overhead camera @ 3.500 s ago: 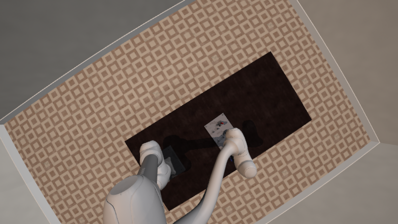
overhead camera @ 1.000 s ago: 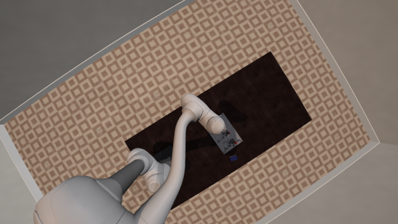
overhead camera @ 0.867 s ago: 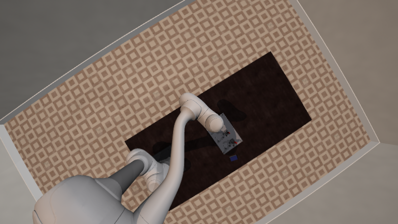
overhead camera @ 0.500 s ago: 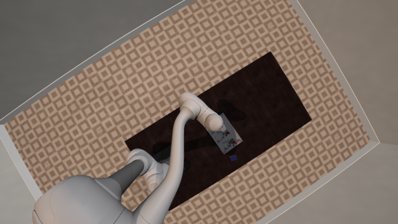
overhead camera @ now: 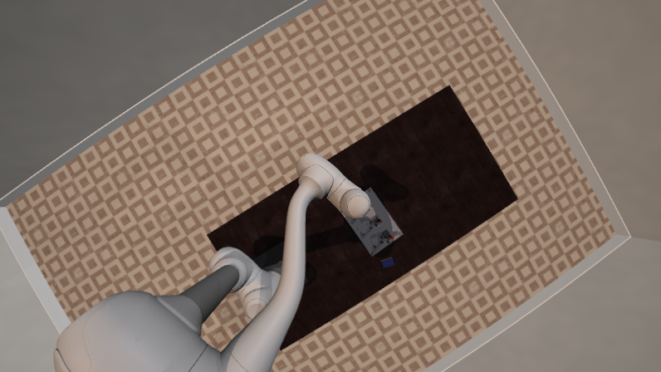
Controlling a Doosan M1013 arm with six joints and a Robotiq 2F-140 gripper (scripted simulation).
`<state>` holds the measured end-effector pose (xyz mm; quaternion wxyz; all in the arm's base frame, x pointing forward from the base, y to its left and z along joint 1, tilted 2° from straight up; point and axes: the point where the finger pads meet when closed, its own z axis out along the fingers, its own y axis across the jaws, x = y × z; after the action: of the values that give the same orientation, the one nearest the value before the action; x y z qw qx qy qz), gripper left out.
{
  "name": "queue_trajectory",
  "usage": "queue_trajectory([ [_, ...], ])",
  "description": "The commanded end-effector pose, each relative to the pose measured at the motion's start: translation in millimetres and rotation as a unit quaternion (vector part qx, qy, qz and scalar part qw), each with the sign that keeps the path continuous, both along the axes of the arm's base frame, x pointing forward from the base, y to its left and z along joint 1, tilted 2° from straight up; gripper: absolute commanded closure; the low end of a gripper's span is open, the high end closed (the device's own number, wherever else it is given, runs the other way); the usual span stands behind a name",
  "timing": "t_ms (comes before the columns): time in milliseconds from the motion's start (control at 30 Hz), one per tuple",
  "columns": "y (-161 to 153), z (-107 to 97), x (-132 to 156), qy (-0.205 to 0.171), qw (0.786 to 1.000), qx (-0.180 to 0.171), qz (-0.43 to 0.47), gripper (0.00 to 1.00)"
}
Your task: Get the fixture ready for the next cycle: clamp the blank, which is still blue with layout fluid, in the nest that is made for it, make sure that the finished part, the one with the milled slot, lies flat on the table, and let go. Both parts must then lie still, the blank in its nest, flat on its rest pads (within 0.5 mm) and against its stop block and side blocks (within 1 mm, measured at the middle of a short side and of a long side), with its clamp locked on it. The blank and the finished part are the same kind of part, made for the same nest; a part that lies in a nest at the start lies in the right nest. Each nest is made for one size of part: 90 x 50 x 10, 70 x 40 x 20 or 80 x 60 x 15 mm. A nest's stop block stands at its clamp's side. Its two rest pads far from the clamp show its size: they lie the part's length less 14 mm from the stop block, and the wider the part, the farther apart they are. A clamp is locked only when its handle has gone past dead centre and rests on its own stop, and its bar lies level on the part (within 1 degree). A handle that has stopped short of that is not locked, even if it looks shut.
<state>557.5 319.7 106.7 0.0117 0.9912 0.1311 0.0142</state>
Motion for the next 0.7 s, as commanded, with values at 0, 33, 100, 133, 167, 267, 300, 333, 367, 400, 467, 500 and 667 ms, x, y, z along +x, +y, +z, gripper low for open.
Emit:
queue_trajectory([
  [0,0,0,0,0.000,1.000,0.000,0.000,1.00],
  [33,0,0,0,0.000,1.000,0.000,0.000,1.00],
  [100,0,-2,0,0.000,1.000,0.000,0.000,1.00],
  [133,0,-3,0,0.000,1.000,0.000,0.000,1.00],
  [167,0,-5,0,0.000,1.000,0.000,0.000,1.00],
  [267,0,-7,0,0.000,1.000,0.000,0.000,1.00],
  [300,0,-9,0,0.000,1.000,0.000,0.000,1.00],
  [333,0,-12,0,0.000,1.000,0.000,0.000,1.00],
  [367,0,-15,0,0.000,1.000,0.000,0.000,1.00],
  [400,0,-19,1,0.000,1.000,0.000,0.000,1.00],
  [467,0,-26,1,0.000,1.000,0.000,0.000,1.00],
  [500,-1,-31,1,0.000,1.000,0.000,0.000,1.00],
  [667,-1,-52,2,0.000,1.000,0.000,0.000,1.00],
])
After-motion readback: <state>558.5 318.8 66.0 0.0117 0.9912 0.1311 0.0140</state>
